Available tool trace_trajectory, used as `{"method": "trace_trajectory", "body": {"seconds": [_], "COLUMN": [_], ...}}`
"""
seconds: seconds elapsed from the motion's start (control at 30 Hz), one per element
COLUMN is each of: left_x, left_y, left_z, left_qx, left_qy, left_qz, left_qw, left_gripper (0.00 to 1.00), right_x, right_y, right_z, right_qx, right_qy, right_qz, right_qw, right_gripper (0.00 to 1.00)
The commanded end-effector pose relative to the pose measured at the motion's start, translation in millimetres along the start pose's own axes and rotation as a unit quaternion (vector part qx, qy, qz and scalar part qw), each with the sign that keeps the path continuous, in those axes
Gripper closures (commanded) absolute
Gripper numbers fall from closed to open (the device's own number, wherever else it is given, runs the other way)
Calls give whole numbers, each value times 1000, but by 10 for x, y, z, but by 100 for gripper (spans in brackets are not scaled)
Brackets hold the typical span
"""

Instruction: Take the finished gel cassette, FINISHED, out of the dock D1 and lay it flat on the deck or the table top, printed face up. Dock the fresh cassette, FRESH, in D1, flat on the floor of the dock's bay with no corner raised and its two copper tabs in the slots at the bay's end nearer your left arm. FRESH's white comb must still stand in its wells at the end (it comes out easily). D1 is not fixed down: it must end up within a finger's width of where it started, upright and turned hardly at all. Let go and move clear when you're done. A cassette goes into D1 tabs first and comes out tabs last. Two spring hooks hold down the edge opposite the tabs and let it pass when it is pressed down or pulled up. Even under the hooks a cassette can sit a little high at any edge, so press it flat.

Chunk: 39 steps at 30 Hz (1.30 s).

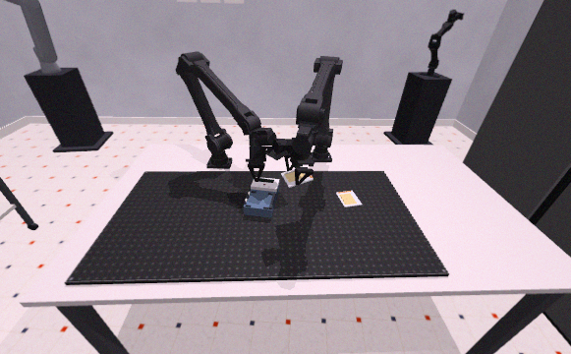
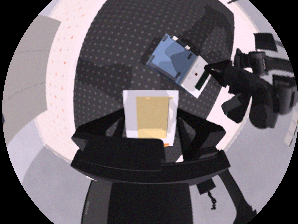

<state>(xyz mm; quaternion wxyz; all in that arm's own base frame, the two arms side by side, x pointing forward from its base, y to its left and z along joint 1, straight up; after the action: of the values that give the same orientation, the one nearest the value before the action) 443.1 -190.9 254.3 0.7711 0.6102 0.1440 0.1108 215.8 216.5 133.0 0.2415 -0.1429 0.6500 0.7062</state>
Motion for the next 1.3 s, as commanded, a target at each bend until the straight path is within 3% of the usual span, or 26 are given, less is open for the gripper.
{"method": "trace_trajectory", "body": {"seconds": [0.0, 0.3, 0.47, 0.6, 0.73, 0.87, 1.27], "left_x": [-2, -140, -202, -282, -380, -472, -661], "left_y": [-50, -286, -369, -485, -598, -715, -876], "left_z": [100, 400, 507, 630, 761, 875, 1052], "left_qx": [-6, -25, -26, -38, -38, -50, -62], "left_qy": [4, -126, -132, -196, -197, -260, -275], "left_qz": [6, -17, -18, -30, -30, -41, -29], "left_qw": [1000, 992, 991, 979, 979, 964, 959], "left_gripper": [100, 100, 100, 100, 100, 100, 100], "right_x": [472, 472, 472, 472, 472, 472, 472], "right_y": [-400, -400, -400, -400, -400, -400, -400], "right_z": [-384, -384, -384, -384, -384, -384, -384], "right_qx": [62, 62, 62, 62, 62, 62, 62], "right_qy": [35, 35, 35, 35, 35, 35, 35], "right_qz": [59, 59, 59, 59, 59, 59, 59], "right_qw": [996, 996, 996, 996, 996, 996, 996], "right_gripper": [100, 100, 100, 100, 100, 100, 100]}}
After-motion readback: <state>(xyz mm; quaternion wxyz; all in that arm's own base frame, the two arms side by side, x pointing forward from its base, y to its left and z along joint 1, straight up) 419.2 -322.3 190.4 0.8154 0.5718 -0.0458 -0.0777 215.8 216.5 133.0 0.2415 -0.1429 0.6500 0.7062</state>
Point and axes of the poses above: on each arm, the point where the finger pads meet when closed, its own y axis back along the fingers, its own x axis across the jaws, z = x × y, the point moved 6 cm from there along y, back along the fingers, and after that the axes turned 3 degrees about y, right-handed, at the moved point
